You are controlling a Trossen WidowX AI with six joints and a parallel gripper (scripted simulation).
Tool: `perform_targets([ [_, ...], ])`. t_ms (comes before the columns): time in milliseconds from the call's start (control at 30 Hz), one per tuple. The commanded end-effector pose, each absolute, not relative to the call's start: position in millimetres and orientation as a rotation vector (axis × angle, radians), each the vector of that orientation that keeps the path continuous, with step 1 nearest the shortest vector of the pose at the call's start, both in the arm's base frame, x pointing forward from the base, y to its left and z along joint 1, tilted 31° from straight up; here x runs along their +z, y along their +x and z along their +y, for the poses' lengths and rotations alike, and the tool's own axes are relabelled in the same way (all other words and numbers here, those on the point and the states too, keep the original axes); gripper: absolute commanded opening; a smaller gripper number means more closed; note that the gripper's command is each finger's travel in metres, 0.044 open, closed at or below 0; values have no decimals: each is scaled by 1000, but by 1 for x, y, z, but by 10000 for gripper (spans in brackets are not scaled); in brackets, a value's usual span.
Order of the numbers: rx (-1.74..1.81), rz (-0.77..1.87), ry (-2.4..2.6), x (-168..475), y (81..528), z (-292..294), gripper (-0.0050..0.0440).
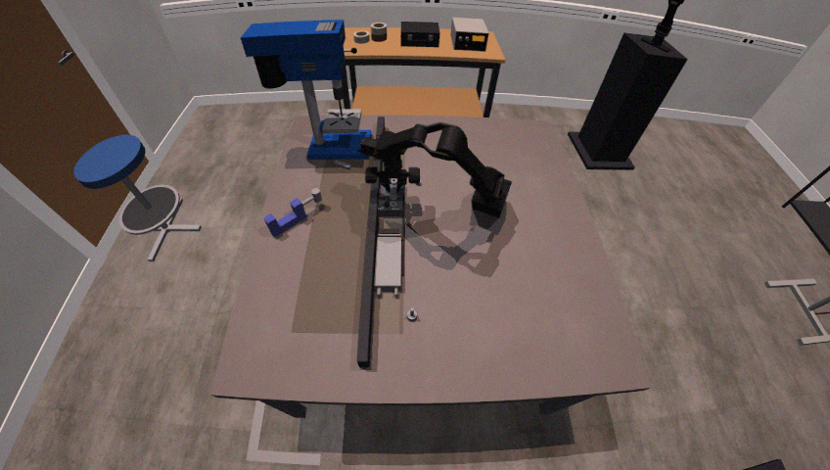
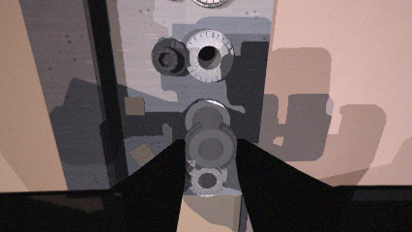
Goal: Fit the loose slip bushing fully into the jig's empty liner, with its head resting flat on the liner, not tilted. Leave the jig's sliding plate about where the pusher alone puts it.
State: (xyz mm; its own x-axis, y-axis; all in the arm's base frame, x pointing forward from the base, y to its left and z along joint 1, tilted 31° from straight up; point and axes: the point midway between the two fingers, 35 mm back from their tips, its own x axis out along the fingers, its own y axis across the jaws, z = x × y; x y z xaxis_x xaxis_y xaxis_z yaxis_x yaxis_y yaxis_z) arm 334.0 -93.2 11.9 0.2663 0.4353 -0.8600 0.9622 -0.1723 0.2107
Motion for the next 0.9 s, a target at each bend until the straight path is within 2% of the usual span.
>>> perform_targets([
  [0, -839, 1279, 1749, 11, 335, -91, -50],
  [867, -826, 1262, 1747, -4, 345, -84, -50],
])
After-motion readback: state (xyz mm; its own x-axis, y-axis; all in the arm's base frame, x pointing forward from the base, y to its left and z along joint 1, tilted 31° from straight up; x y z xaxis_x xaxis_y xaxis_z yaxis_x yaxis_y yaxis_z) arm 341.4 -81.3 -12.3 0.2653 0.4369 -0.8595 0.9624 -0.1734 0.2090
